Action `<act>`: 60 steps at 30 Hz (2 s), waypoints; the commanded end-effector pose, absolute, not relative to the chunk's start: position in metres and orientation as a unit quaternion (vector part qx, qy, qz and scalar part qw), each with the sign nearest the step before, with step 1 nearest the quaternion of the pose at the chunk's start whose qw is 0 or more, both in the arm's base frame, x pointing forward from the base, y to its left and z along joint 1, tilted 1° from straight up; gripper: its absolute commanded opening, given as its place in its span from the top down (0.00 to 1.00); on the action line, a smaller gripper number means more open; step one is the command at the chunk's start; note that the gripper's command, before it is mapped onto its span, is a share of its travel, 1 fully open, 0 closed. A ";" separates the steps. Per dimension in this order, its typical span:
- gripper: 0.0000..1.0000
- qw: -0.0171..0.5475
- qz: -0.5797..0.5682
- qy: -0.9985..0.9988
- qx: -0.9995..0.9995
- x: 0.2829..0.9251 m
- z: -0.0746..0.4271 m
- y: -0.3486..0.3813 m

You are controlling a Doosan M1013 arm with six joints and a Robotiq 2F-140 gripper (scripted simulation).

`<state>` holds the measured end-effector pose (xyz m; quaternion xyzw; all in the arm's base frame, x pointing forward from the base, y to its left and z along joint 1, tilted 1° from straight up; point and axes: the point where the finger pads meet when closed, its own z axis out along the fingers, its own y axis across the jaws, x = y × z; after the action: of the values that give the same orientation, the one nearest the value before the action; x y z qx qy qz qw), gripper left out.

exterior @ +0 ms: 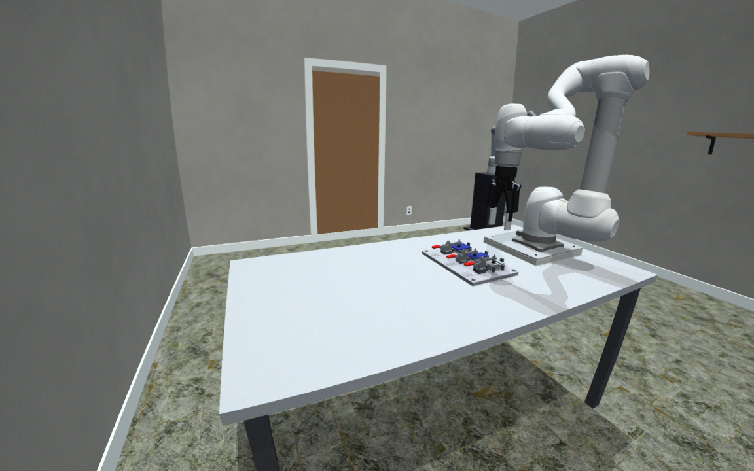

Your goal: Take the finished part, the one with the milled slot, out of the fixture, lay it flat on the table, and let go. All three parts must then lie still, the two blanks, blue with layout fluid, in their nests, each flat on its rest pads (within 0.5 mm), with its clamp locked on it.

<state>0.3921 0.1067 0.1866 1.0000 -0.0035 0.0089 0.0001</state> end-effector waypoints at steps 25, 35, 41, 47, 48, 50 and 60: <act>0.42 0.000 0.009 -0.004 1.000 0.392 0.187 0.107; 0.42 0.000 0.009 -0.004 1.000 0.392 0.187 0.107; 0.42 0.000 0.009 -0.004 1.000 0.392 0.187 0.107; 0.42 0.000 0.009 -0.004 1.000 0.392 0.187 0.107; 0.42 0.000 0.009 -0.004 1.000 0.392 0.187 0.107; 0.42 0.000 0.009 -0.004 1.000 0.392 0.187 0.107; 0.72 0.000 0.009 -0.004 1.000 0.392 0.187 0.107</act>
<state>0.3921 0.1067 0.1866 1.0000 -0.0035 0.0089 0.0001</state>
